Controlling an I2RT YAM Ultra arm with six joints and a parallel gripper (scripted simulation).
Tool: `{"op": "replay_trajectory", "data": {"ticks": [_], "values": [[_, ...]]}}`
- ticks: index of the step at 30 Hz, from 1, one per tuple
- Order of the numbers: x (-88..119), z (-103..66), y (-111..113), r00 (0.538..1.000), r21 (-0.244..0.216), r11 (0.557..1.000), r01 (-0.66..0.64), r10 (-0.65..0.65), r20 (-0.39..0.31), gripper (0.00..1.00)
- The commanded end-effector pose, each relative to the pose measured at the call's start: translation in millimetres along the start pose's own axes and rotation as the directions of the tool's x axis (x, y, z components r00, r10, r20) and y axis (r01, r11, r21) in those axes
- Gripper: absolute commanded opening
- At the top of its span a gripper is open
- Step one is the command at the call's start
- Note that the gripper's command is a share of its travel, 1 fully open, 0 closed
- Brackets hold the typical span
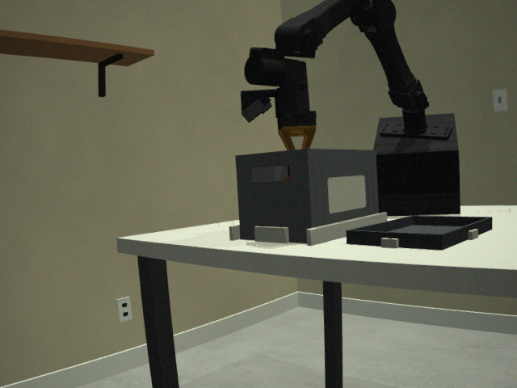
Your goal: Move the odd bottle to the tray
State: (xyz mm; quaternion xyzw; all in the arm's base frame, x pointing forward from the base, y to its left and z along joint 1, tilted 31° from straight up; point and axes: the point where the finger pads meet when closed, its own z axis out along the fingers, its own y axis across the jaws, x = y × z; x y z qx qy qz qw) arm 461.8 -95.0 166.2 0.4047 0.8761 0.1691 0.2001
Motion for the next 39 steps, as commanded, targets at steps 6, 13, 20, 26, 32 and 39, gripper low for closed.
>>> {"op": "replay_trajectory", "data": {"ticks": [6,13,20,26,32,39], "values": [[-7.1,-4.2,2.5,0.999,-0.009,1.0,0.003,-0.003,0.034,0.0],[-7.1,-4.2,2.5,0.999,-0.009,1.0,0.003,-0.003,0.034,0.0],[-7.1,-4.2,2.5,0.999,-0.009,1.0,0.003,-0.003,0.034,0.0],[-7.1,-4.2,2.5,0.999,-0.009,1.0,0.003,-0.003,0.034,0.0],[-5.8,-4.0,4.1,1.0,-0.016,1.0,0.005,-0.004,0.028,0.61],[-5.8,-4.0,4.1,1.0,-0.016,1.0,0.005,-0.004,0.028,0.61]]}}
